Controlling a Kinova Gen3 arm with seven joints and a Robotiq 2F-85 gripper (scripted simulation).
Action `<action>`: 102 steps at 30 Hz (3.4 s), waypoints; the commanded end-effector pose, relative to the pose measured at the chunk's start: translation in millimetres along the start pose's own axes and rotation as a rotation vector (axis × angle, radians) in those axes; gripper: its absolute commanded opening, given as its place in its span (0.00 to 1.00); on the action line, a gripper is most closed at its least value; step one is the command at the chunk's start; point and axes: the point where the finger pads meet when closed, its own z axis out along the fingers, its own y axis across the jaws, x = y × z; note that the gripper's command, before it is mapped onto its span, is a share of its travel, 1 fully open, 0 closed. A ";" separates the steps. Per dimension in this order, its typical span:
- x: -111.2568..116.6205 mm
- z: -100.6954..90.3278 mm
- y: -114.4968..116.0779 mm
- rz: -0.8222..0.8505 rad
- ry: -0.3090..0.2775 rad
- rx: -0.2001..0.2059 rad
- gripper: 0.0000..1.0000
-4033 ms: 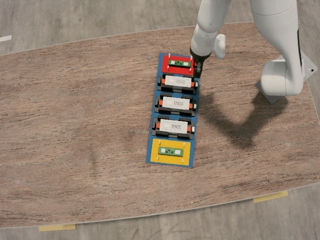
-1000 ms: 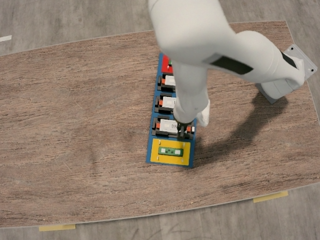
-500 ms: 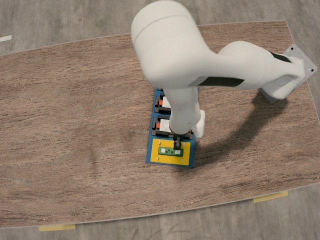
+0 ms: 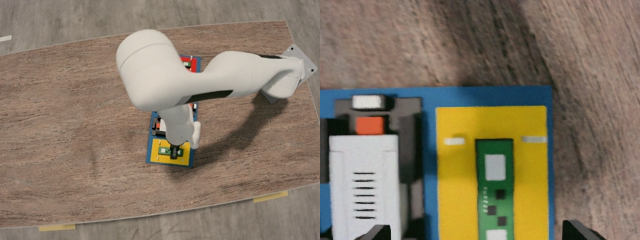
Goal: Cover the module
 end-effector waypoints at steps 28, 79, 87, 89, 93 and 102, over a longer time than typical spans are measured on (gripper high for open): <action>-10.4 34.2 30.1 -0.001 -0.018 0.023 1.00; -7.4 35.0 18.7 -0.001 -0.017 0.023 1.00; -7.6 51.0 18.4 -0.001 -0.017 0.023 1.00; -7.7 55.0 18.3 -0.001 -0.017 0.023 1.00; -7.7 55.0 18.3 -0.001 -0.017 0.023 1.00; -7.9 67.0 18.0 -0.001 -0.017 0.023 1.00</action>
